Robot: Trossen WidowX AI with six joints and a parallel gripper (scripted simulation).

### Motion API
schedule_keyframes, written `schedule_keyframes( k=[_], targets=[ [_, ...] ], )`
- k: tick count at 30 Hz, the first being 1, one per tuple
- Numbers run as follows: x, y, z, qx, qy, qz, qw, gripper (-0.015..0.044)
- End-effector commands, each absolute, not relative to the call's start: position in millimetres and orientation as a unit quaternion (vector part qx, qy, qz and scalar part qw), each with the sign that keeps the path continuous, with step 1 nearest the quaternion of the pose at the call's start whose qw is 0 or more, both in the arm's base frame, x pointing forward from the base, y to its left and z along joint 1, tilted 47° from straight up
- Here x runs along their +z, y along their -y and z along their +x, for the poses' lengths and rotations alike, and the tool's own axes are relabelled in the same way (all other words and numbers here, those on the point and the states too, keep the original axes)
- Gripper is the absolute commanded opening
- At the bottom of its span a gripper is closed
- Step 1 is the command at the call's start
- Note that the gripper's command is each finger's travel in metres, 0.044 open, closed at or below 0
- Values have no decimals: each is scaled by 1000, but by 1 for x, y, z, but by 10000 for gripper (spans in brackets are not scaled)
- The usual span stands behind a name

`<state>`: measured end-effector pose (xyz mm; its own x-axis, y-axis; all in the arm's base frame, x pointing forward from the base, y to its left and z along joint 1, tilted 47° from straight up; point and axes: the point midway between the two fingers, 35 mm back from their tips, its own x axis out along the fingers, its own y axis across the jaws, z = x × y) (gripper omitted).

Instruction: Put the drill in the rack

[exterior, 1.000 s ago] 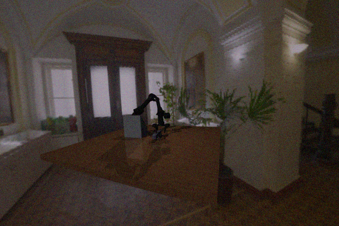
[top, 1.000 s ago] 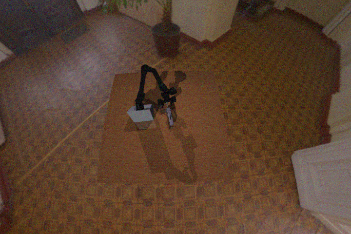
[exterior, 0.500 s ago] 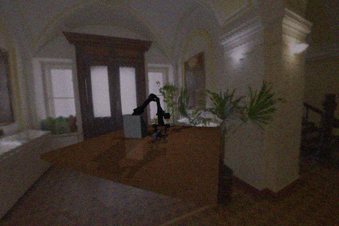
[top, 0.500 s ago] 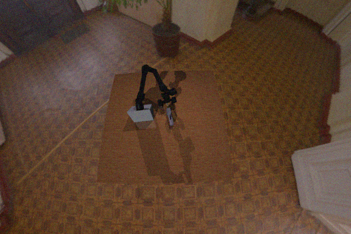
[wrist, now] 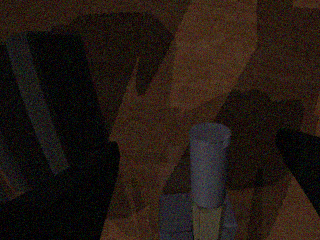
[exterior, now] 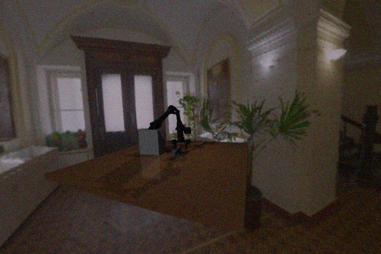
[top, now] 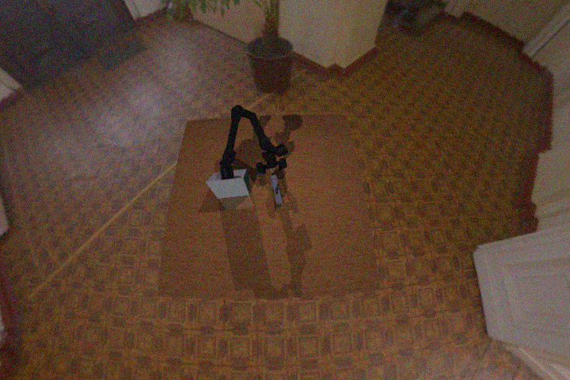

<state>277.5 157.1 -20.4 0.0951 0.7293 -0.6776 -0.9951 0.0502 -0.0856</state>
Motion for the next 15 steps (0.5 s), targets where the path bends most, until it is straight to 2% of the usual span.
schedule_keyframes(
  k=[1, 4, 15],
  targets=[
    [-23, -157, 277, 631, -235, -281, 684, 440],
    [-24, -156, 277, 631, -235, -281, 683, 440],
    [-22, -157, 277, 630, -237, -280, 685, 151]
  ],
)
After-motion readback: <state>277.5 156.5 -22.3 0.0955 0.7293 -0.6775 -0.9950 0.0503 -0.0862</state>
